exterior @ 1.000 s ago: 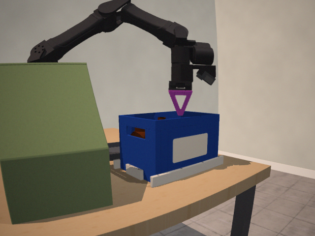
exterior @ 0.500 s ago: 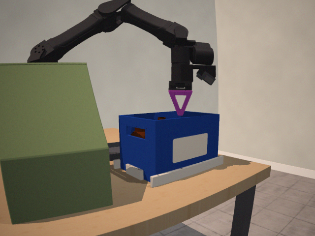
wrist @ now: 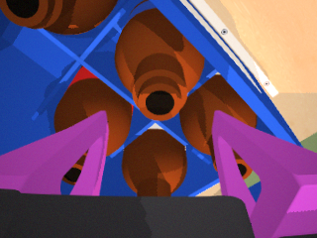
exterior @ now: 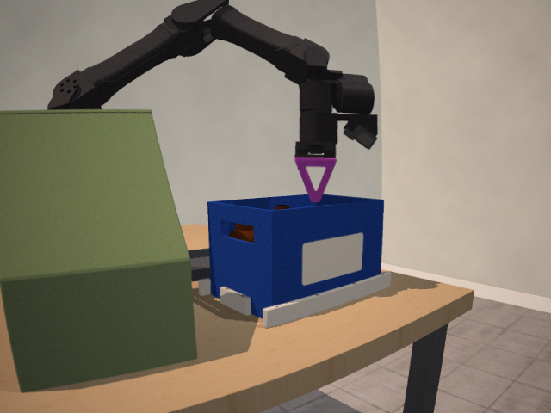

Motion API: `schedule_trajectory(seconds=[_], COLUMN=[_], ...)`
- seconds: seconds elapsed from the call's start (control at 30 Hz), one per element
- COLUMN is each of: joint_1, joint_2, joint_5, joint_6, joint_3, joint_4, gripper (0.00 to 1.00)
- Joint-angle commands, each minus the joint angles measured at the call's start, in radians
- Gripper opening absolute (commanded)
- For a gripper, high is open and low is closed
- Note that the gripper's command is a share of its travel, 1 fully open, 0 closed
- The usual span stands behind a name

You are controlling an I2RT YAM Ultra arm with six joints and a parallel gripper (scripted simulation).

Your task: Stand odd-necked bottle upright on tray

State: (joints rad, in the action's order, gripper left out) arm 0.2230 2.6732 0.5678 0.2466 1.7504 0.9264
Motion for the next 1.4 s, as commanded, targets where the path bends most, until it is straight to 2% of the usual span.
schedule_trajectory(seconds=[0.0,0.67,0.93,1.03,1.23,1.37], joint_1=[0.014,0.005,-0.001,-0.016,-0.011,-0.027], joint_2=[-0.003,-0.001,0.017,0.011,0.031,0.017], joint_5=[0.002,0.004,0.005,0.008,0.008,0.010], joint_6=[0.008,0.016,0.024,0.029,0.039,0.043], joint_3=[0.034,0.027,-0.021,-0.007,-0.032,-0.029], joint_4=[0.007,-0.031,-0.048,-0.059,-0.081,-0.091], gripper=[0.61,0.61,0.61,0.61,0.61,0.61])
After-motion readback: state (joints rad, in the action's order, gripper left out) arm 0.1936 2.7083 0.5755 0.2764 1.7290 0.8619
